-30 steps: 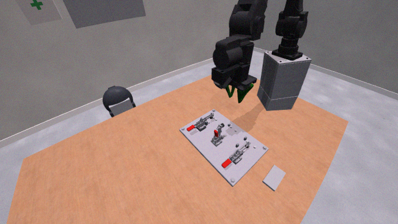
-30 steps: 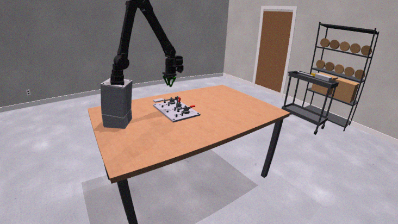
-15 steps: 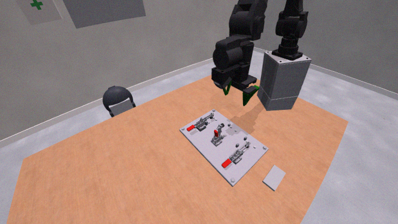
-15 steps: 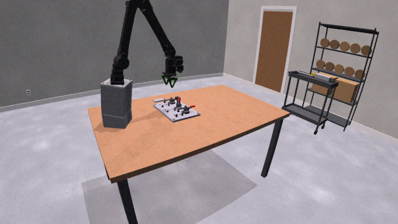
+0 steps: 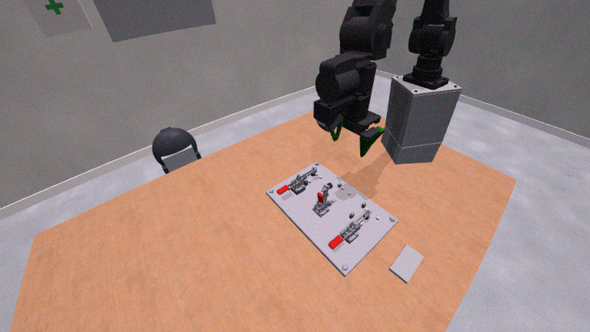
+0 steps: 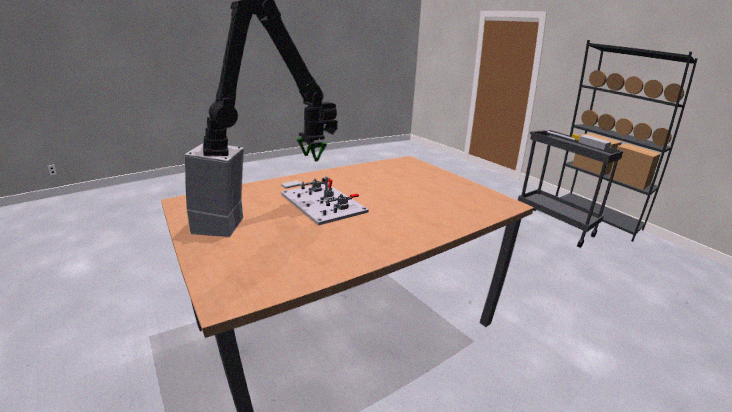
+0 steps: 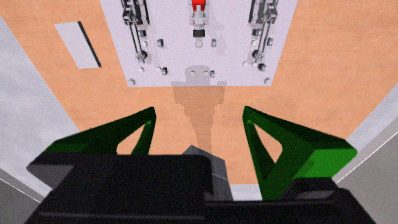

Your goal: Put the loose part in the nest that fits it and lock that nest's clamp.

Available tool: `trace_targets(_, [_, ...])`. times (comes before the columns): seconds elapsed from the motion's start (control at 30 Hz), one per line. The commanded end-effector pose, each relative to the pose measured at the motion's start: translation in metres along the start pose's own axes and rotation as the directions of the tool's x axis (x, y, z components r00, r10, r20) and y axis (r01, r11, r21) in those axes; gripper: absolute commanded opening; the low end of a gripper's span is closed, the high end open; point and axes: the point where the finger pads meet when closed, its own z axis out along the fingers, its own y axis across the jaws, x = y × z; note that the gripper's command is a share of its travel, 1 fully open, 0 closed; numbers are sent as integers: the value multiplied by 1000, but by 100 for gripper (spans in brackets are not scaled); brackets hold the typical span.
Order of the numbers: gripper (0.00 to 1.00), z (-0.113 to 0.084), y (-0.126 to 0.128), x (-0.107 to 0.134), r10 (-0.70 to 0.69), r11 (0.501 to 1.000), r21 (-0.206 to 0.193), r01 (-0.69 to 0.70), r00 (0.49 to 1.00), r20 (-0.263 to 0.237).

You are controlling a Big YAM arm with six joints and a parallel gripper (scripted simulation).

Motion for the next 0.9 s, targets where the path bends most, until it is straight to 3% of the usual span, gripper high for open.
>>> trace_targets(0.0, [92,-2,0,-14,-12,1000,1,12,1000,15])
trace_targets(0.87, [92,-4,0,-14,-12,1000,1,12,1000,16])
